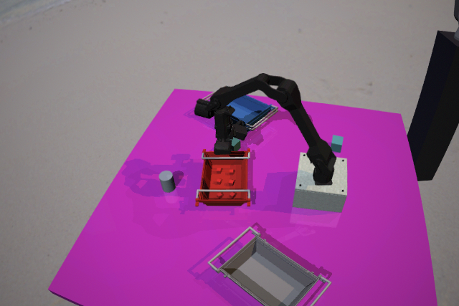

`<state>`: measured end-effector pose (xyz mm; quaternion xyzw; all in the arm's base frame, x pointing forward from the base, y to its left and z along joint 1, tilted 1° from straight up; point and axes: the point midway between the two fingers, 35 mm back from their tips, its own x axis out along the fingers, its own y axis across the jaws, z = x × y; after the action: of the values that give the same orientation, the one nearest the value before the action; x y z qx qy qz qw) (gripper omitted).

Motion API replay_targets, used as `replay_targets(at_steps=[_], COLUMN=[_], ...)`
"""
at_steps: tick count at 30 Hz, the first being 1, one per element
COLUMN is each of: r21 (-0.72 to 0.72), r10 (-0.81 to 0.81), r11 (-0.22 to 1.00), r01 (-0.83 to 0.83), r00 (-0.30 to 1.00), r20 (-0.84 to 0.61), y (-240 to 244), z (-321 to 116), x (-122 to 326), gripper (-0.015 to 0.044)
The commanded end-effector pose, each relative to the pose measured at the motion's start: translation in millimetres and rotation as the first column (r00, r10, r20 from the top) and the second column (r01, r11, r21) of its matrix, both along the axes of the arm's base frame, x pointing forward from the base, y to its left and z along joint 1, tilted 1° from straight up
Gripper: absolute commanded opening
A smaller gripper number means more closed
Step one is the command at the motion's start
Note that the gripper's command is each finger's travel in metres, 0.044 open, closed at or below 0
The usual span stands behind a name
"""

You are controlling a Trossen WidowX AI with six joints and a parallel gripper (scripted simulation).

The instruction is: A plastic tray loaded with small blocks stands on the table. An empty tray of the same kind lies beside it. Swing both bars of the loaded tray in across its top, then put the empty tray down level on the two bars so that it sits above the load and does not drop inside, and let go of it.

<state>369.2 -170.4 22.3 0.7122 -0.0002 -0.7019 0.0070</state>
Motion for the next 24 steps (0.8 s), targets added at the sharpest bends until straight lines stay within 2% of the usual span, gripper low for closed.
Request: replay_targets(at_steps=[1, 5, 13, 16, 21, 22, 24], r21=[0.000, 0.000, 0.000, 0.000, 0.000, 0.000, 0.000], r10=[0.000, 0.000, 0.000, 0.000, 0.000, 0.000, 0.000], r11=[1.000, 1.000, 1.000, 1.000, 1.000, 1.000, 1.000], r01=[0.000, 0.000, 0.000, 0.000, 0.000, 0.000, 0.000], r00=[1.000, 1.000, 1.000, 1.000, 1.000, 1.000, 1.000], r20=[0.000, 0.000, 0.000, 0.001, 0.001, 0.001, 0.000], y=[0.0, 0.0, -0.6, -2.5, -3.1, -2.4, -0.2], z=[0.0, 0.0, 6.0, 29.6, 94.1, 107.5, 134.2], x=[0.0, 0.0, 1.5, 5.9, 8.3, 7.0, 2.5], gripper=[0.0000, 0.0000, 0.0210, 0.0289, 0.0420, 0.0440, 0.0440])
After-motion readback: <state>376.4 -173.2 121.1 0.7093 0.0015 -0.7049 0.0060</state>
